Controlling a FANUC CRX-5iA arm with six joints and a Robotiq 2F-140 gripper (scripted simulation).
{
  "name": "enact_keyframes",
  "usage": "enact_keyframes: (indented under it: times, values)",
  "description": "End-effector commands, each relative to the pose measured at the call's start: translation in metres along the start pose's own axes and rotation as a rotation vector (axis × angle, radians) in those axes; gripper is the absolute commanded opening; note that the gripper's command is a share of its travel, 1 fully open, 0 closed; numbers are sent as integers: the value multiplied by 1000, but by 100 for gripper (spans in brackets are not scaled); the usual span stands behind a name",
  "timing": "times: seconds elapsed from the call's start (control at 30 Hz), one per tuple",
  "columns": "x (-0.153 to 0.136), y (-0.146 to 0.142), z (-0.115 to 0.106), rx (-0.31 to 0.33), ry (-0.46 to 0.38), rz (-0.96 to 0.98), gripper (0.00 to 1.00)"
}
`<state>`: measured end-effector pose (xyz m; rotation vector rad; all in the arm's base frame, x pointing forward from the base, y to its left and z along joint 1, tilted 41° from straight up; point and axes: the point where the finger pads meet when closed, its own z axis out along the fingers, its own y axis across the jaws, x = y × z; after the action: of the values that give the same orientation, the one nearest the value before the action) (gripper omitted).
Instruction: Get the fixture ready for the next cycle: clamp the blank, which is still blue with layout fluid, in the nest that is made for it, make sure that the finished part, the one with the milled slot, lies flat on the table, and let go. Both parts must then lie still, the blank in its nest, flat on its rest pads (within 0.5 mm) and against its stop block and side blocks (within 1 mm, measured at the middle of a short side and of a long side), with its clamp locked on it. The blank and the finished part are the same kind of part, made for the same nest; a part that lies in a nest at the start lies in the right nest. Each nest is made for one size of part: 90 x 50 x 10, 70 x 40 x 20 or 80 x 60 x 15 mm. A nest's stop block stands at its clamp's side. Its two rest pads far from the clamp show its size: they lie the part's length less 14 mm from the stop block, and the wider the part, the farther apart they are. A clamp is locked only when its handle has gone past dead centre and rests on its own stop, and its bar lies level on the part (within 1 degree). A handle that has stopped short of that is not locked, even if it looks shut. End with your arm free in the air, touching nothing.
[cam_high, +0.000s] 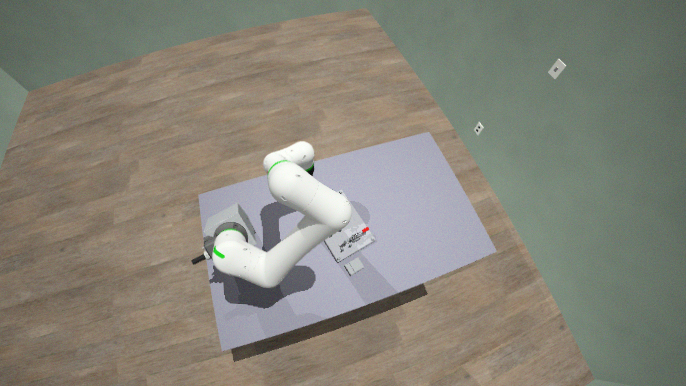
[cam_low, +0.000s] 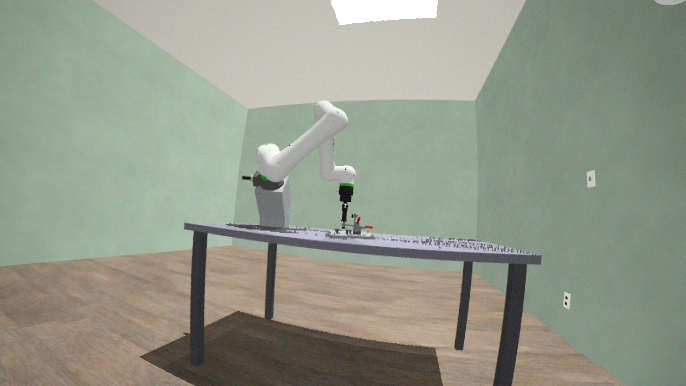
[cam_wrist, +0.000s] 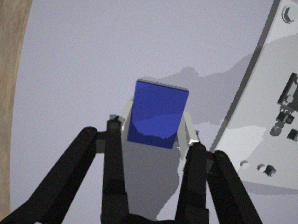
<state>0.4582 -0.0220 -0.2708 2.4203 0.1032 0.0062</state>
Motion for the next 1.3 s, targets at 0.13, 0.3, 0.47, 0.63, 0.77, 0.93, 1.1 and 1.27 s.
enact_keyframes:
  times: [0.13, 0.3, 0.47, 0.63, 0.77, 0.93, 1.1, 1.27]
  values:
    - [0, 0, -6, 0, 0, 0, 0]
    - [0, 0, -19, 0, 0, 0, 0]
    - [0, 0, -39, 0, 0, 0, 0]
    - [0, 0, -53, 0, 0, 0, 0]
    - [0, 0, -73, 0, 0, 0, 0]
    - [0, 0, -96, 0, 0, 0, 0]
    - [0, 0, -107, 0, 0, 0, 0]
    - [0, 0, -117, 0, 0, 0, 0]
